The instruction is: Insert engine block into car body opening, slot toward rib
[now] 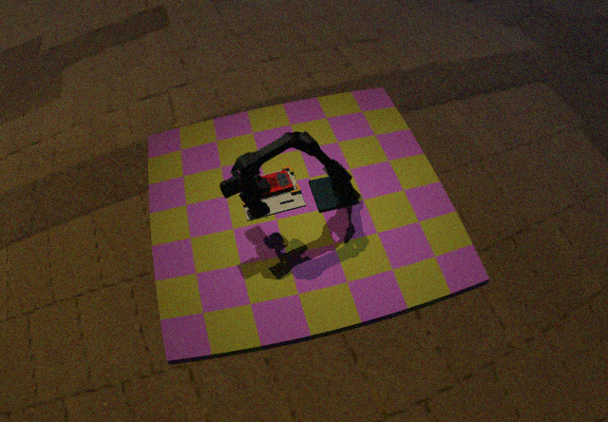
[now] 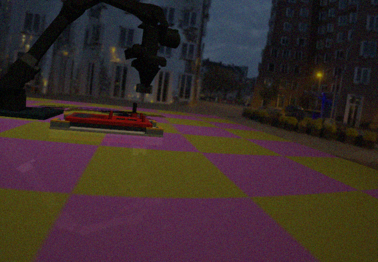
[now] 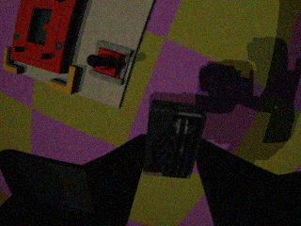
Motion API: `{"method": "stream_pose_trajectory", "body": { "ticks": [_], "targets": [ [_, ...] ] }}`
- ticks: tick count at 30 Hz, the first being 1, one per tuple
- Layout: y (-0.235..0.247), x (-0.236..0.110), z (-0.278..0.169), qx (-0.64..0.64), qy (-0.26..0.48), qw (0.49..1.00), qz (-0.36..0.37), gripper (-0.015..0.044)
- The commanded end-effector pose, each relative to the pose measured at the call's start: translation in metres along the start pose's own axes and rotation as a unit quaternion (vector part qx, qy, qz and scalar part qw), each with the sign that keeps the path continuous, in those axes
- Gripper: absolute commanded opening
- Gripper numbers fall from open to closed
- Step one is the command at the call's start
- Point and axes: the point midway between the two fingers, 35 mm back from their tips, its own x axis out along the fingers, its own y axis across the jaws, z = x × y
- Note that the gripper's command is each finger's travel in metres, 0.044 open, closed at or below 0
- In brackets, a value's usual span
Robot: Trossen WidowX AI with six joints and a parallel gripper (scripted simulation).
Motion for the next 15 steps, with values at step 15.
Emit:
{"method": "stream_pose_trajectory", "body": {
  "ticks": [15],
  "targets": [
    [0.017, -0.024, 0.006, 0.012, 0.003, 1.0, 0.0, 0.0]
  ]
}}
